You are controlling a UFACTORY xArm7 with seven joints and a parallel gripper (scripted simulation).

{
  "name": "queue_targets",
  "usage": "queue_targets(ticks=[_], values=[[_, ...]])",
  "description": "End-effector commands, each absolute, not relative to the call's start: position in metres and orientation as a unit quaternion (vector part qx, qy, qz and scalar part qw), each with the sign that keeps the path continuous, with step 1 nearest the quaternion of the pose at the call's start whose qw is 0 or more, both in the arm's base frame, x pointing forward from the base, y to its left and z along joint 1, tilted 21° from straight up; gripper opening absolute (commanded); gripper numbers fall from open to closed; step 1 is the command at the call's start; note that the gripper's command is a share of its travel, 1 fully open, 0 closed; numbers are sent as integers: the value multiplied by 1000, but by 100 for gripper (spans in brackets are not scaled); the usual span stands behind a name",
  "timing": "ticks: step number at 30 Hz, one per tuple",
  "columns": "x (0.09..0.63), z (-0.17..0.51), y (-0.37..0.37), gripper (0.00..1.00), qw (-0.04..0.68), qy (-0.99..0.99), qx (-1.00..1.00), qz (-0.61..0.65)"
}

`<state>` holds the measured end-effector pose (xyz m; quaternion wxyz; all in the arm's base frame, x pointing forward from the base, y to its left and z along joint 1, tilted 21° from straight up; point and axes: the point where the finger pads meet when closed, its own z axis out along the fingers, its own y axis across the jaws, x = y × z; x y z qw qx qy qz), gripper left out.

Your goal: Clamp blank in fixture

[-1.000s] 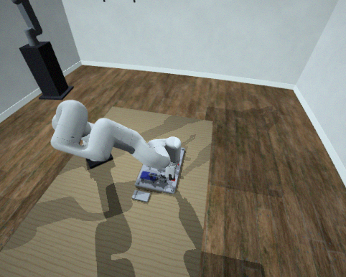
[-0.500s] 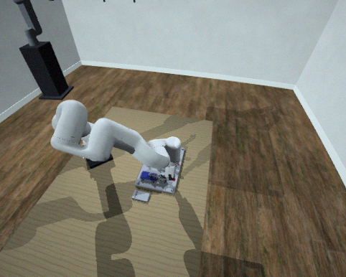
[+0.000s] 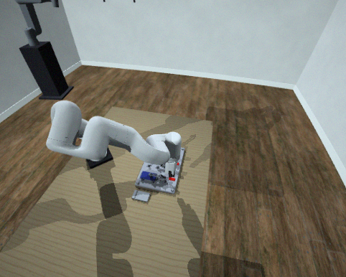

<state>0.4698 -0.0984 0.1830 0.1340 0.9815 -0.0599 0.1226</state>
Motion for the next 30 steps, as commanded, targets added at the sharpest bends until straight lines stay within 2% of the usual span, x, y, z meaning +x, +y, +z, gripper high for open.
queue_targets(ticks=[1, 19, 20, 30], values=[[468, 194, -95, 0, 134, -60, 981, 124], [461, 221, -87, 0, 134, -60, 981, 124], [461, 221, -87, 100, 134, -60, 981, 124], [461, 221, -87, 100, 134, -60, 981, 124]])
